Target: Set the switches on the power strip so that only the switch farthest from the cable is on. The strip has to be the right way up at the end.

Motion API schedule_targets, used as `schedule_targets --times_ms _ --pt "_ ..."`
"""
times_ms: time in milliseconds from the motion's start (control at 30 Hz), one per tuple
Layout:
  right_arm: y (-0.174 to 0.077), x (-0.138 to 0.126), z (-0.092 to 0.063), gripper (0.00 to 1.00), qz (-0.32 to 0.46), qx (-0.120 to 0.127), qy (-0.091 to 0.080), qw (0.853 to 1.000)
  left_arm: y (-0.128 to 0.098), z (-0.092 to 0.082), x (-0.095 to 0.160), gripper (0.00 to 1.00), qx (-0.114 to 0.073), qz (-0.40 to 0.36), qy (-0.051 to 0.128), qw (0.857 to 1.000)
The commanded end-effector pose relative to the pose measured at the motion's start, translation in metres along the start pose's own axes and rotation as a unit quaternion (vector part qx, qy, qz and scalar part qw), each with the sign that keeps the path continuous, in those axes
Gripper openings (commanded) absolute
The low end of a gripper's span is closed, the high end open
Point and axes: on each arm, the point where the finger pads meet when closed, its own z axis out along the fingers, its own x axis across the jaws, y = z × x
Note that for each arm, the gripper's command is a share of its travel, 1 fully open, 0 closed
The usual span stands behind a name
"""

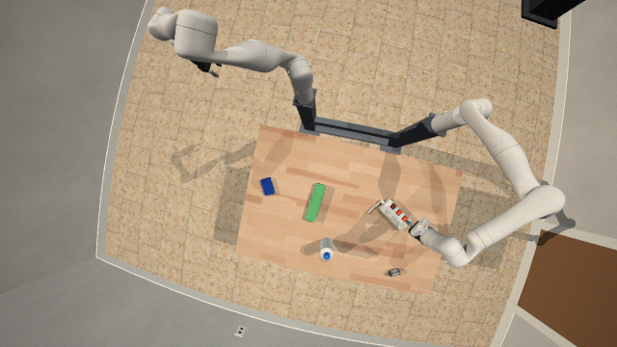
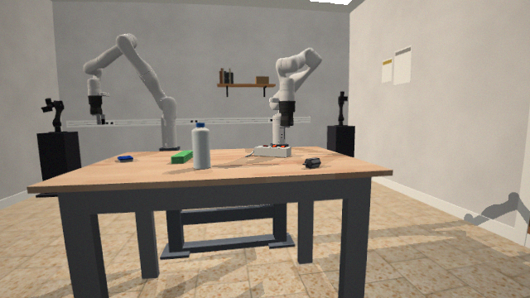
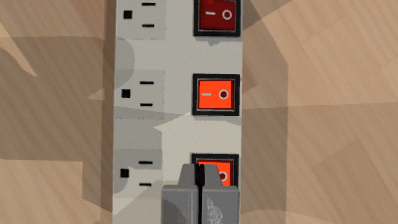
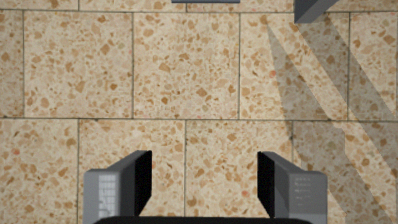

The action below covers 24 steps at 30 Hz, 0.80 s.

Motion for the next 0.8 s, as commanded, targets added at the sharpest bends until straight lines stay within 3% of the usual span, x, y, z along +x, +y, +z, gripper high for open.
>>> schedule_targets --times_ms 0,667,767 --pt "0.0004 -0.0001 -0.0006 1.0 0.0 -0.001 0.0 1.0 0.0002 -0.0031 -0.0004 0.0 -0.001 0.0 -0.001 1.0" --pt "0.0004 -0.0001 -0.0006 1.0 0.0 -0.001 0.0 1.0 0.0002 -0.0037 -0.0004 0.0 -0.001 0.0 -0.001 1.0" --pt "0.0004 -0.0001 -0.0006 1.0 0.0 -0.001 0.0 1.0 -0.0097 -0.007 0.0027 0.0 0.0 0.0 -0.001 1.0"
